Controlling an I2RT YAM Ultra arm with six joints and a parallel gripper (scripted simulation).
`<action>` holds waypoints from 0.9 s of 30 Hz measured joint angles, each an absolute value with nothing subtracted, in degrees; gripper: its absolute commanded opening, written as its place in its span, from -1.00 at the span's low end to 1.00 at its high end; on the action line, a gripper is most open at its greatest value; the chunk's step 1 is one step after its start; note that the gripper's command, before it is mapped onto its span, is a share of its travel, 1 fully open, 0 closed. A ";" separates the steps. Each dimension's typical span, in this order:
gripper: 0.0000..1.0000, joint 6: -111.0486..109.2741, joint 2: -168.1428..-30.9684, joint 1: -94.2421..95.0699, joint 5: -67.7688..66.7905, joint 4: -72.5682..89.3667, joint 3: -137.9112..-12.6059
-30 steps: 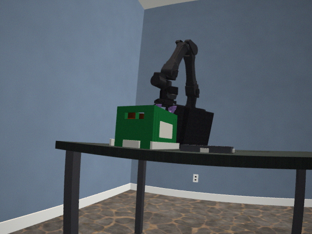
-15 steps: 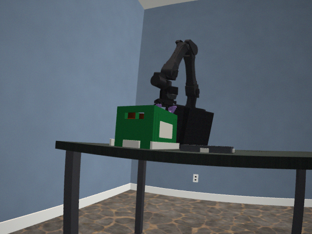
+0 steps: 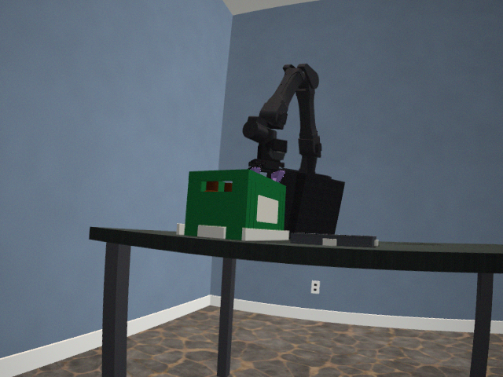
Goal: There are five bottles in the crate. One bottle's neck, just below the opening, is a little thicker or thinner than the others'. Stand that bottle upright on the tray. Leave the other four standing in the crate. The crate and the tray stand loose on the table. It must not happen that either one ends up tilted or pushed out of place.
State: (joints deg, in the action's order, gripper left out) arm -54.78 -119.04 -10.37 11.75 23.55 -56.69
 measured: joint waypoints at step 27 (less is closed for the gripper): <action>-1.00 -54.72 -119.13 -10.35 11.68 23.44 -56.66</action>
